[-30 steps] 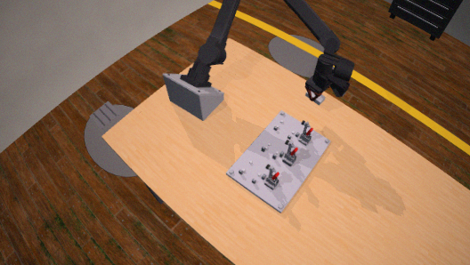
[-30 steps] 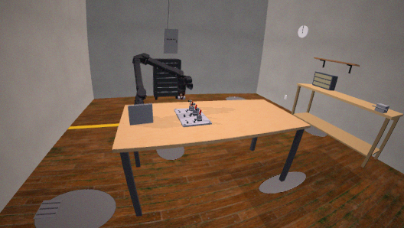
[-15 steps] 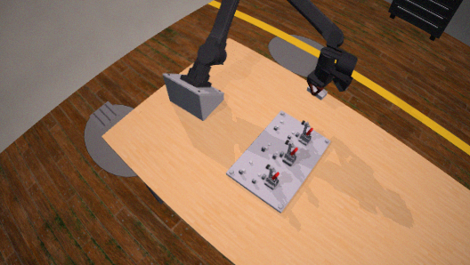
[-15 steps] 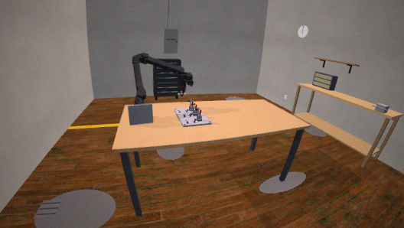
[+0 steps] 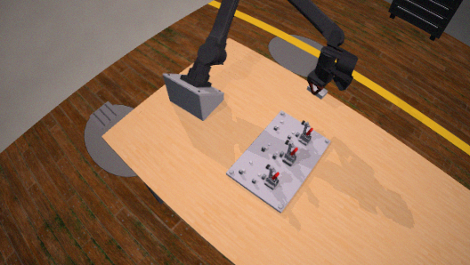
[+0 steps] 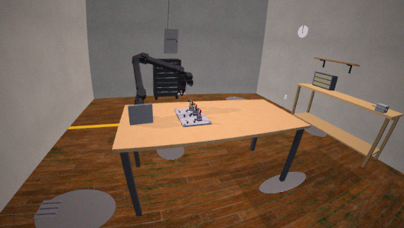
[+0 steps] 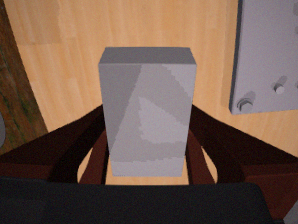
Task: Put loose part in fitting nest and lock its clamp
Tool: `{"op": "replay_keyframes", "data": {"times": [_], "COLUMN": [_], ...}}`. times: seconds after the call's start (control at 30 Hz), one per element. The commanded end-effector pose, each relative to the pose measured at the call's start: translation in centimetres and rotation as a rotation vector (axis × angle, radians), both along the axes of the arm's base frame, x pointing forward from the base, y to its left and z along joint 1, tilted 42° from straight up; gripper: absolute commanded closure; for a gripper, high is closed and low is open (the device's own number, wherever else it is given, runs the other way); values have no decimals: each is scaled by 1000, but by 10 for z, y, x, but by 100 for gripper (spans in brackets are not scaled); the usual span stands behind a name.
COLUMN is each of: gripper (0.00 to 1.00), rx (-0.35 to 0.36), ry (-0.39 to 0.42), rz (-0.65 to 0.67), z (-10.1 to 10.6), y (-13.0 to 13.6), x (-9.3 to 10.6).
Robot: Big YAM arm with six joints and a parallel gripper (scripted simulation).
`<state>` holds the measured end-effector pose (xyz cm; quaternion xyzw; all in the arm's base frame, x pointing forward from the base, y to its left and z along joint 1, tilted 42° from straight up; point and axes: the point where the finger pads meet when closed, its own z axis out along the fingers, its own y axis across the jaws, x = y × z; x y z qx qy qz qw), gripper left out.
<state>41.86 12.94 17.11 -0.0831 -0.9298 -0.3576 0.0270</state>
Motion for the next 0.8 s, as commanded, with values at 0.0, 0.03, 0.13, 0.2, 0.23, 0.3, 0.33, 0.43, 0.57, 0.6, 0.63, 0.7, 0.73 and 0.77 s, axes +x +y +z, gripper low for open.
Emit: {"op": "replay_keyframes", "data": {"times": [0.0,0.03,0.13,0.2,0.23,0.3,0.33,0.43,0.57,0.6,0.63,0.7,0.73,0.77], "gripper": [100,100,100,100,100,100,100,100,100,100,100,100,100,100], "rx": [5,5,5,5,5,4,4,2,1,1,1,1,1,1], "ry": [-59,-59,-59,-59,-59,-66,-75,-114,-128,-128,-129,-131,-131,-131], "rz": [-7,-7,-7,-7,-7,1,11,54,70,70,70,71,71,71], "z": [25,25,25,25,25,25,25,25,25,25,25,26,26,26], "y": [-6,-6,-6,-6,-6,-6,-6,-6,-6,-6,-5,-5,-5,-5], "x": [16,16,16,16,16,16,16,16,16,16,16,17,17,17]}}
